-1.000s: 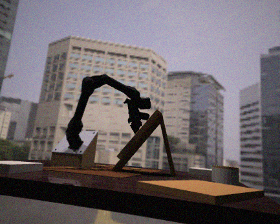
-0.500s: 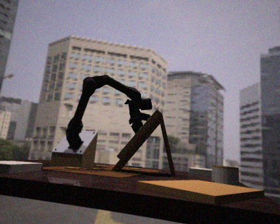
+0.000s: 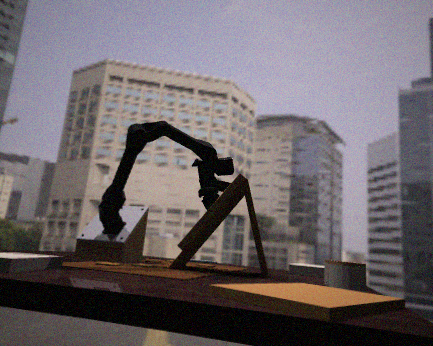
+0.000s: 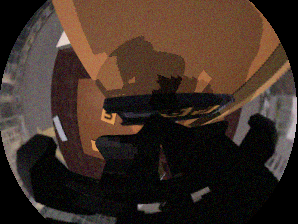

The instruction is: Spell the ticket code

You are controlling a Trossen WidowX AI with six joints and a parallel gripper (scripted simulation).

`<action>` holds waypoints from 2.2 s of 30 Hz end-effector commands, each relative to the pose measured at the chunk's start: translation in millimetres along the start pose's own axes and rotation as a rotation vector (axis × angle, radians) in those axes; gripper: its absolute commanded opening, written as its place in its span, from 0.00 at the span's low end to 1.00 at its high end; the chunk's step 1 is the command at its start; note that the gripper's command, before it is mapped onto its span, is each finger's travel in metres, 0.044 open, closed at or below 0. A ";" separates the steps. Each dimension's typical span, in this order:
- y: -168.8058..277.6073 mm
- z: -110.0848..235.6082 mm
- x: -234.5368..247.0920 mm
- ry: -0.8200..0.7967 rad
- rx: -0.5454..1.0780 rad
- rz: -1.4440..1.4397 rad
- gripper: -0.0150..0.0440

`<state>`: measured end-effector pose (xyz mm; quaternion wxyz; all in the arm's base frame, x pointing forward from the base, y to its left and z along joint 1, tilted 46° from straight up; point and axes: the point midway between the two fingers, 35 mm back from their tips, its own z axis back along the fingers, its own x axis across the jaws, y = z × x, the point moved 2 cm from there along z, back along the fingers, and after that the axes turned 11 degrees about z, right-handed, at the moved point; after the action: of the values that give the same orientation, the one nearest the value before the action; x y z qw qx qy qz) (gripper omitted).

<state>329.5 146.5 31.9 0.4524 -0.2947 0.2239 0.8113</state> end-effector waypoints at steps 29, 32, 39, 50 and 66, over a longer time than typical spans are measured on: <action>-0.7 -3.1 -6.8 0.004 0.000 0.003 0.25; -0.5 -3.3 -7.8 0.004 0.000 0.003 0.25; -0.2 -3.6 -10.1 0.004 0.000 0.003 0.25; 0.2 -3.7 -13.8 0.005 0.000 0.003 0.25; 0.8 -4.0 -17.8 0.005 0.001 0.003 0.25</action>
<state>335.7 136.4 40.0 0.4508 -0.2936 0.2226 0.8130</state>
